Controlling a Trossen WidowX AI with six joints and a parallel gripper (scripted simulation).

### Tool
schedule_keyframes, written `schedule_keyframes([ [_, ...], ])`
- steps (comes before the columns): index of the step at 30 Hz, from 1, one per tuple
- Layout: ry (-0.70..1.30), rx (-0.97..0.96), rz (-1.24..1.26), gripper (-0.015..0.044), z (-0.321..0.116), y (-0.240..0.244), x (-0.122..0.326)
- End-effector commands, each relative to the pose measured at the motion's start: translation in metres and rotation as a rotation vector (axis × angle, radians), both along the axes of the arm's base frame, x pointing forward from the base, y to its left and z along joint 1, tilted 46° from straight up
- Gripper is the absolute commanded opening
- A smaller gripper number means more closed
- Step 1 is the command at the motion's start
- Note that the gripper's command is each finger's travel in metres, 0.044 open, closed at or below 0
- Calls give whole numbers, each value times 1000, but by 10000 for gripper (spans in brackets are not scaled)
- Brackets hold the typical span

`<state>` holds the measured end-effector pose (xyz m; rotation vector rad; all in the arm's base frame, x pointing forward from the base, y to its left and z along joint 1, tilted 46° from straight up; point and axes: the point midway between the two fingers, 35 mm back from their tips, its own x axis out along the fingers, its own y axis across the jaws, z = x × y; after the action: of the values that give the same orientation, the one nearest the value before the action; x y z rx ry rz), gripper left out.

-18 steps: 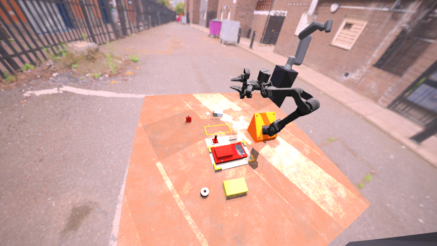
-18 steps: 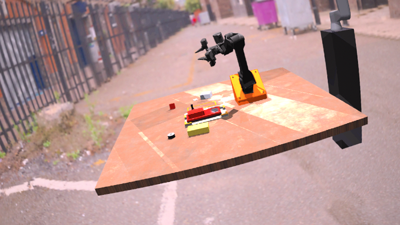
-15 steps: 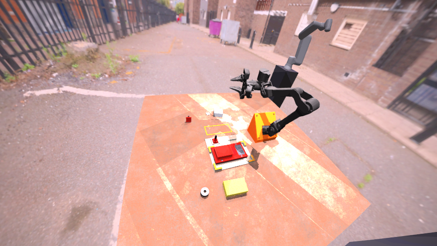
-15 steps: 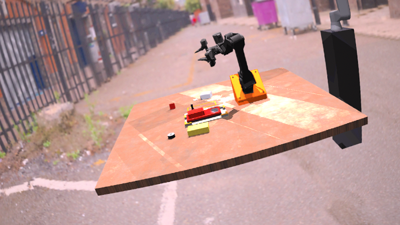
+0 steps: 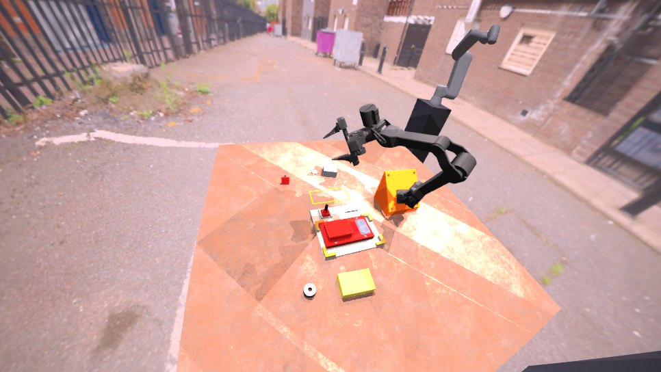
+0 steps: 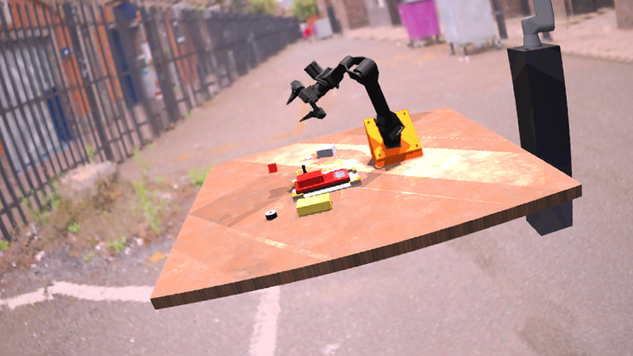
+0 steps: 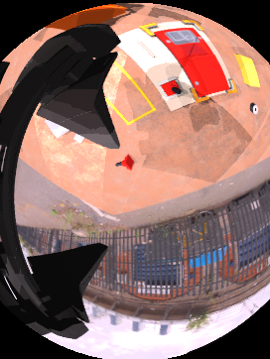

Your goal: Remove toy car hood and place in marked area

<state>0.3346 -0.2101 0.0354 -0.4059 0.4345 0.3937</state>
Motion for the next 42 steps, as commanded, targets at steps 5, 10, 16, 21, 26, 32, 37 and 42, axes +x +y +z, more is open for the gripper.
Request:
schedule_keyframes([
  [5, 390, 373, 75, 440, 14, 95, 44],
  [10, 592, 492, 70, 440, 23, 134, 47],
  [16, 830, 585, 46, 440, 37, 179, 41],
  [21, 1037, 631, 9, 440, 51, 214, 30],
  [26, 1266, 645, -50, 440, 67, 245, 9],
  [32, 1279, 645, -54, 440, 68, 247, 8],
  [37, 1280, 645, -54, 440, 69, 247, 4],
  [42, 1280, 645, -54, 440, 68, 248, 4],
])
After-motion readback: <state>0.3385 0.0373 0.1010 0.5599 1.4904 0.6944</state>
